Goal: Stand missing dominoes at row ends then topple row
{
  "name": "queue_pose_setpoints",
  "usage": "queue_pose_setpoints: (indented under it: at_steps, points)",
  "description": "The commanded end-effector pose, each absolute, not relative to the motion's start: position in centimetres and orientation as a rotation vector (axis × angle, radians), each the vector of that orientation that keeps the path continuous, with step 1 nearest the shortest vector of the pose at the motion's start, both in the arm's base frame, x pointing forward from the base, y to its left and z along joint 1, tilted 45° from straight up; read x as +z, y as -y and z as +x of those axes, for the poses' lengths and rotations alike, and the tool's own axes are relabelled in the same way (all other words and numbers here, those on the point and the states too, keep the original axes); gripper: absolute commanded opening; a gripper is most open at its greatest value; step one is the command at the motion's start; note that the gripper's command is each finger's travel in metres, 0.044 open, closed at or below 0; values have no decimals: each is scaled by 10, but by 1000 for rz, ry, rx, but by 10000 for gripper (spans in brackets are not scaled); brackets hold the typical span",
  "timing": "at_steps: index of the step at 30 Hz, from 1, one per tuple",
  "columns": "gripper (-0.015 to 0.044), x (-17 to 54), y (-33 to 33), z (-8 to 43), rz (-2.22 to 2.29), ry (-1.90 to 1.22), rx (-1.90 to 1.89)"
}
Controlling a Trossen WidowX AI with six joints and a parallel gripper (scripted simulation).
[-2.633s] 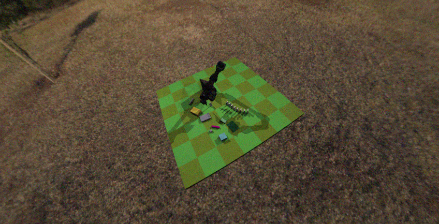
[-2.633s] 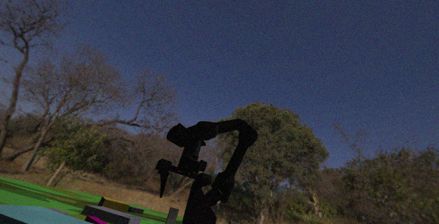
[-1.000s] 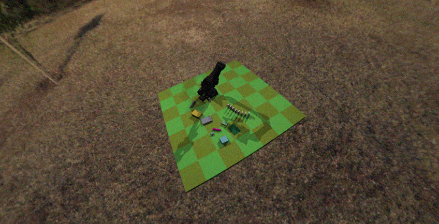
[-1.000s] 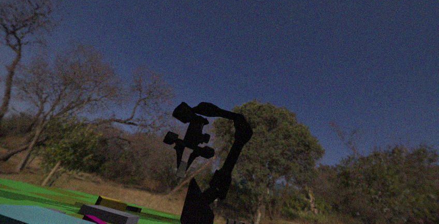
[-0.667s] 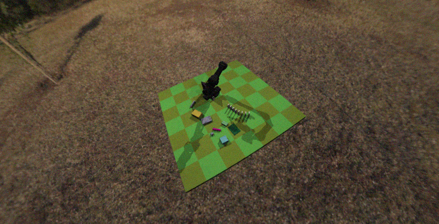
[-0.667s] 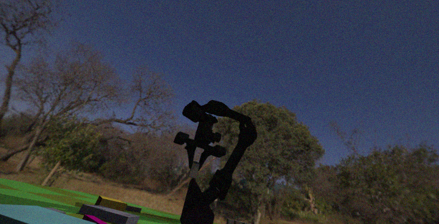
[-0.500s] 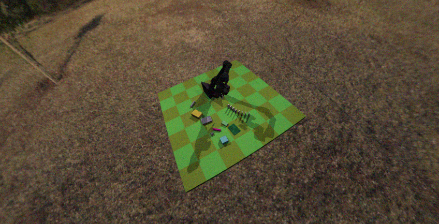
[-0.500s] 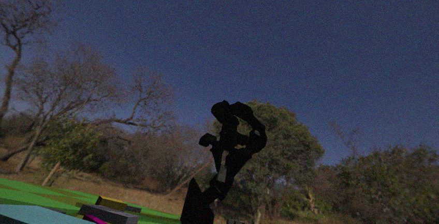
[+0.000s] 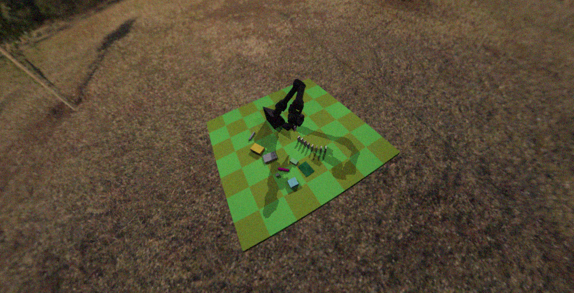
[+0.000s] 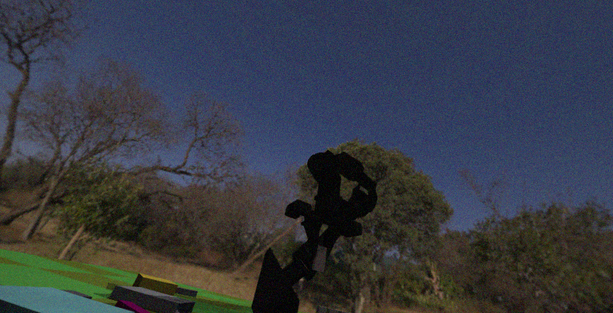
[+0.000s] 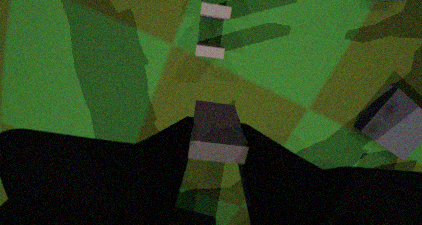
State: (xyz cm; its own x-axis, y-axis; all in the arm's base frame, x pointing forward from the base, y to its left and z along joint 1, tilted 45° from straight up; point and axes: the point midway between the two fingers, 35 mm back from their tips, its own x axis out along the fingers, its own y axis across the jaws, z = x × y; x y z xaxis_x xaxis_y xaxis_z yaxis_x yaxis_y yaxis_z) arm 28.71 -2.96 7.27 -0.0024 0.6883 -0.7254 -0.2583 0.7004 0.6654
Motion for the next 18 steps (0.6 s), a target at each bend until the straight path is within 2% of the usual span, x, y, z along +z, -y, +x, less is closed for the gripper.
queue_pose_setpoints:
  at_steps: [1, 18]
  points:
    - [107, 60, 18, 287, 396, -1390, 774]
    - [107, 4, -44, 281, 410, -1385, 783]
